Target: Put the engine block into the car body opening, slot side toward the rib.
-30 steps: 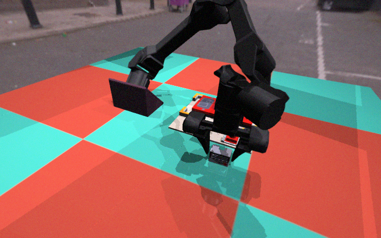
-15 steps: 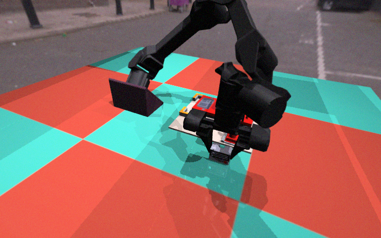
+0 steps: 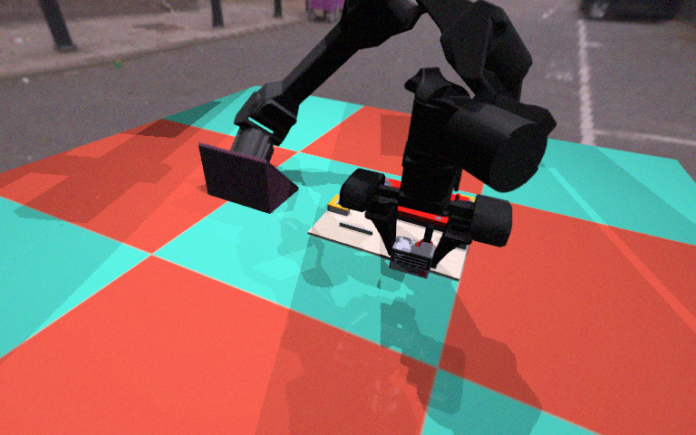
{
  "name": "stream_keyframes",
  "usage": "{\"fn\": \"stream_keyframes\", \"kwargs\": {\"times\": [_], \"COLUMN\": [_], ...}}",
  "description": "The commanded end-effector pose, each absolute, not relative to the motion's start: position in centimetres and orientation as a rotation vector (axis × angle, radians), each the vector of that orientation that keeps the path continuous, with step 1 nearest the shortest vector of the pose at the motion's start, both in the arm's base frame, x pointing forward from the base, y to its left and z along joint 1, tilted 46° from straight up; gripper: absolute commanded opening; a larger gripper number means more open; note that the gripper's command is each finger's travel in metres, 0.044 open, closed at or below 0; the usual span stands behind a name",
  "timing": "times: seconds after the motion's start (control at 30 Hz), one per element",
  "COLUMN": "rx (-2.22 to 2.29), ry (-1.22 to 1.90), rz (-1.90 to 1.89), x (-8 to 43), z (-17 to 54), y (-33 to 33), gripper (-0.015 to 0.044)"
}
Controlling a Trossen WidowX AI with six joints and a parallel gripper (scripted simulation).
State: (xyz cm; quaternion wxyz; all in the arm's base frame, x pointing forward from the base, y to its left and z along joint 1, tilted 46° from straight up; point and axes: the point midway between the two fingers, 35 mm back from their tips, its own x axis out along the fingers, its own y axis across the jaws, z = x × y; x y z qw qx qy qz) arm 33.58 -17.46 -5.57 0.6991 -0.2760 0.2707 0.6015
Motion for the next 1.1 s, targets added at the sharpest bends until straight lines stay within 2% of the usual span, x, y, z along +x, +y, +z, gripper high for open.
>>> {"fn": "stream_keyframes", "kwargs": {"times": [0.0,0.63,0.87,1.07], "rx": [-0.622,-0.620,-0.622,-0.643], "ry": [0.604,0.603,0.603,0.628], "rz": [1.340,1.342,1.342,1.334], "x": [33.4,32.0,32.2,32.2], "z": [-4.7,-0.2,-2.9,-2.3], "y": [-18.5,-22.3,-22.4,-22.3], "gripper": [0.0000,0.0000,0.0000,0.0000]}}
